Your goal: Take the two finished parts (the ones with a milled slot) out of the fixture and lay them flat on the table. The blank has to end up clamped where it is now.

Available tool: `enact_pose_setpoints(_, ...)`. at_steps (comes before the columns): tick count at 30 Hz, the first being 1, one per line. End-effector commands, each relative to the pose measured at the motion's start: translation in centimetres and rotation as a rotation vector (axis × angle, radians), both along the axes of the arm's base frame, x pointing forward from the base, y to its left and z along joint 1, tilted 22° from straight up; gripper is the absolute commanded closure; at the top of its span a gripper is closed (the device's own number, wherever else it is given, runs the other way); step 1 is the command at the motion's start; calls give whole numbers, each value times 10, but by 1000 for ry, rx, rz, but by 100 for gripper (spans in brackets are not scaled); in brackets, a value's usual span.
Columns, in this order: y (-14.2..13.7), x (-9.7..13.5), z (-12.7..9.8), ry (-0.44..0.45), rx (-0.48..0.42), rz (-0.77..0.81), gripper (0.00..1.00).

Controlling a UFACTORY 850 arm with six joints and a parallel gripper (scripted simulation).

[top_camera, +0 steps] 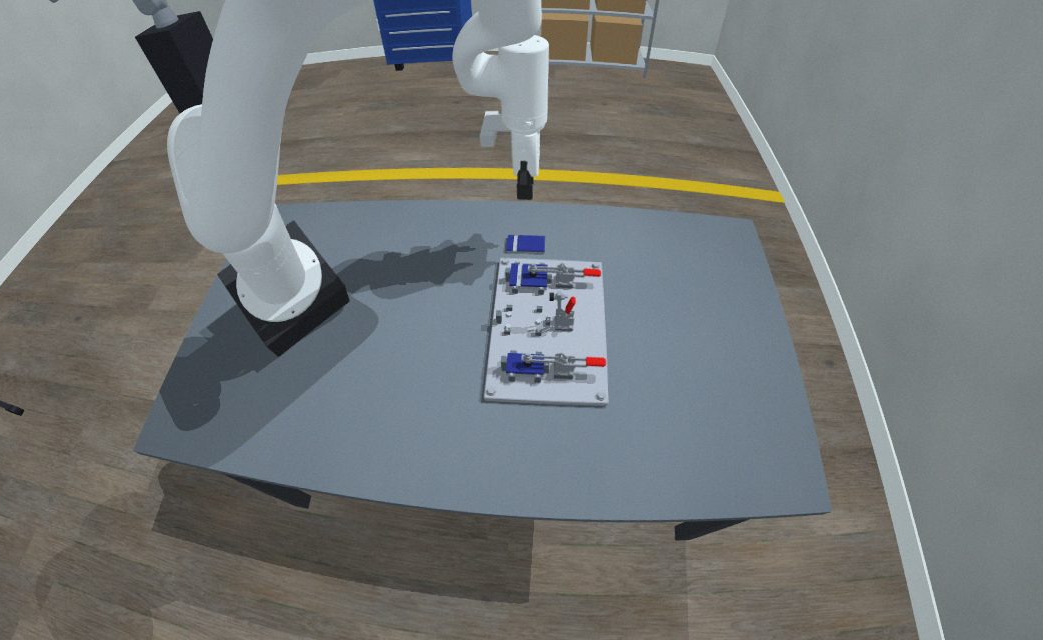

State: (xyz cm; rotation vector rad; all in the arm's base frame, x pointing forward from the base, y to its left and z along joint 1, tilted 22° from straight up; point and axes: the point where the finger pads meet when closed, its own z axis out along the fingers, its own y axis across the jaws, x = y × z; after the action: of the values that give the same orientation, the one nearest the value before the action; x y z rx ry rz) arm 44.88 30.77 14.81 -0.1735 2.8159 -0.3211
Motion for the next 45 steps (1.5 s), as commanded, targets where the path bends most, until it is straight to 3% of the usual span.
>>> enact_pose_setpoints(1,4,-6,19,1,-1,0,52)
enact_pose_setpoints(15,-1,-7,26,1,-1,0,52)
enact_pose_setpoints(22,-25,-5,32,1,-1,0,52)
enact_pose_setpoints(34,-102,2,51,1,-1,0,52)
enact_pose_setpoints(45,-111,3,53,1,-1,0,52)
